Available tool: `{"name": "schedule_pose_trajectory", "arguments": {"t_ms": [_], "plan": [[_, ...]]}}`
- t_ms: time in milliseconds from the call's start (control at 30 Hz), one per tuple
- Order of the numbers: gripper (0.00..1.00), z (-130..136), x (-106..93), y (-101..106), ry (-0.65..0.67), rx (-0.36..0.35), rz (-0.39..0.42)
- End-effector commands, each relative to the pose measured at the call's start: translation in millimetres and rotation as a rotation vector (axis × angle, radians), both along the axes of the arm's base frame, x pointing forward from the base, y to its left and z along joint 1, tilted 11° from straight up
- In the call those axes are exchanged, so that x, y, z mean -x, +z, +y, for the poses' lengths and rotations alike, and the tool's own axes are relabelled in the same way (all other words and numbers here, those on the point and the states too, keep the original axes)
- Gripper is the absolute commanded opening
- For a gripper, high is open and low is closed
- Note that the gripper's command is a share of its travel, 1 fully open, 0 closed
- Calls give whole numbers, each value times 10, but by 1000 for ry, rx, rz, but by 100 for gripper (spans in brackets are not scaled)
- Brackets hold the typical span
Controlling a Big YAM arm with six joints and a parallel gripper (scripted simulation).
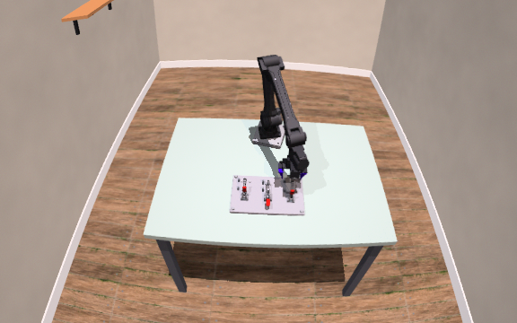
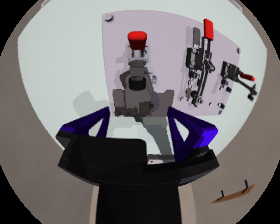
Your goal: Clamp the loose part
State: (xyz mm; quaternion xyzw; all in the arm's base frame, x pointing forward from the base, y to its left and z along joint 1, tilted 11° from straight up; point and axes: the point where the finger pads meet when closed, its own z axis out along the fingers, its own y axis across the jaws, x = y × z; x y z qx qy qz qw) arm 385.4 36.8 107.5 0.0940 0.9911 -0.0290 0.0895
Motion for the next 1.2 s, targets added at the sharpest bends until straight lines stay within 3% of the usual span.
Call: {"name": "schedule_pose_trajectory", "arguments": {"t_ms": [0, 100, 633, 667, 700, 867, 1133, 1167], "plan": [[92, 85, -173, 313, 6, -7, -58], [92, 86, -173, 228, 7, -3, -35], [92, 87, -182, 238, 7, -4, -40], [45, 87, -180, 241, 7, -4, -40], [45, 86, -172, 264, 7, -4, -42], [45, 97, -133, 517, 3, -8, -62], [45, 144, 29, 1235, 3, -9, -66], [45, 144, 29, 1235, 3, -9, -66]]}}
